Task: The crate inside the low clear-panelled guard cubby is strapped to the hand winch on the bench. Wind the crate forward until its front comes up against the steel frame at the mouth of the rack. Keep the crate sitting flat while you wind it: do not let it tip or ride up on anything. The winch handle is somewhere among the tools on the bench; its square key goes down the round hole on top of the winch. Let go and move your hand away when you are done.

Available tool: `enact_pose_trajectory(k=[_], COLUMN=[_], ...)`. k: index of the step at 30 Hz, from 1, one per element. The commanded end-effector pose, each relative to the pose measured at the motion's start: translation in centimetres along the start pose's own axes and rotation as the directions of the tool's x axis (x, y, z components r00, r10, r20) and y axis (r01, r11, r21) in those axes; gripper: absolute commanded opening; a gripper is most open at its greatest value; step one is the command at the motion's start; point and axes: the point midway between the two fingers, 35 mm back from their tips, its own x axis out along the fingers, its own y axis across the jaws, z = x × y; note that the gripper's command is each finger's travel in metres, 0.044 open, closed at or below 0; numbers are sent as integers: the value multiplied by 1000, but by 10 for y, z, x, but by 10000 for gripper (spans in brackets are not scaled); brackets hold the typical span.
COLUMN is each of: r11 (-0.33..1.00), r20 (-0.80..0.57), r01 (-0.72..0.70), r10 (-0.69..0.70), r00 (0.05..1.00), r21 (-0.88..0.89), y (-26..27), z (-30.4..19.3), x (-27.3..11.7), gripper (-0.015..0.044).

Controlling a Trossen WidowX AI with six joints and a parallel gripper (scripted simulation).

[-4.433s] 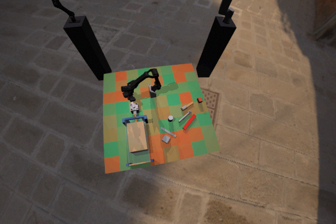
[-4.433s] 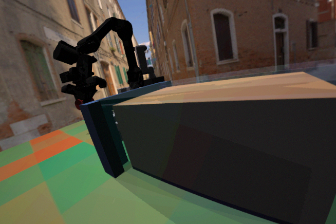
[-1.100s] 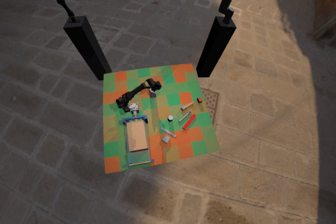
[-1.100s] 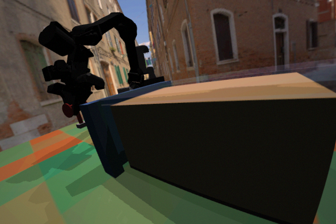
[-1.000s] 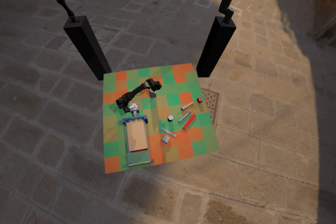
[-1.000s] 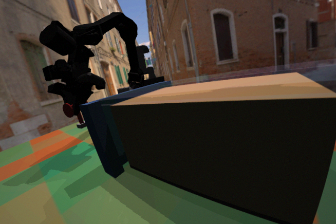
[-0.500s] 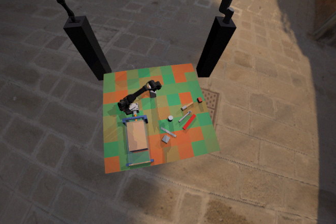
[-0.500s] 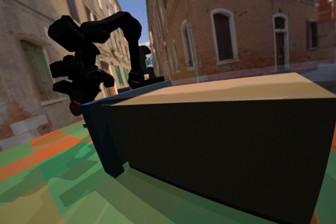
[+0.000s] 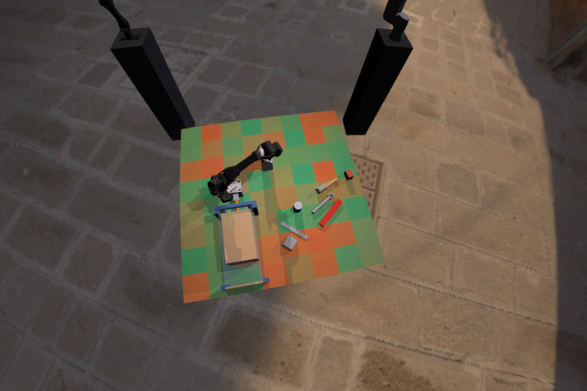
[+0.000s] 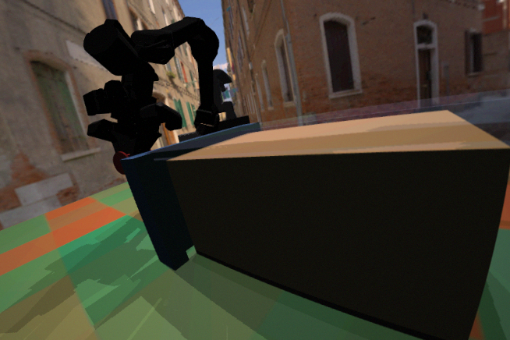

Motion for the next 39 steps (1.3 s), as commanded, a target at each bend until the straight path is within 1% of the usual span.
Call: enact_pose_trajectory(k=[1, 39], r11=[999, 999], r20=[-34, -38], r01=[-33, -34], r10=[32, 34], r00=[999, 999], r21=[-12, -11], y=[19, 57], z=[-13, -49], x=[-2, -19], gripper=[0, 0])
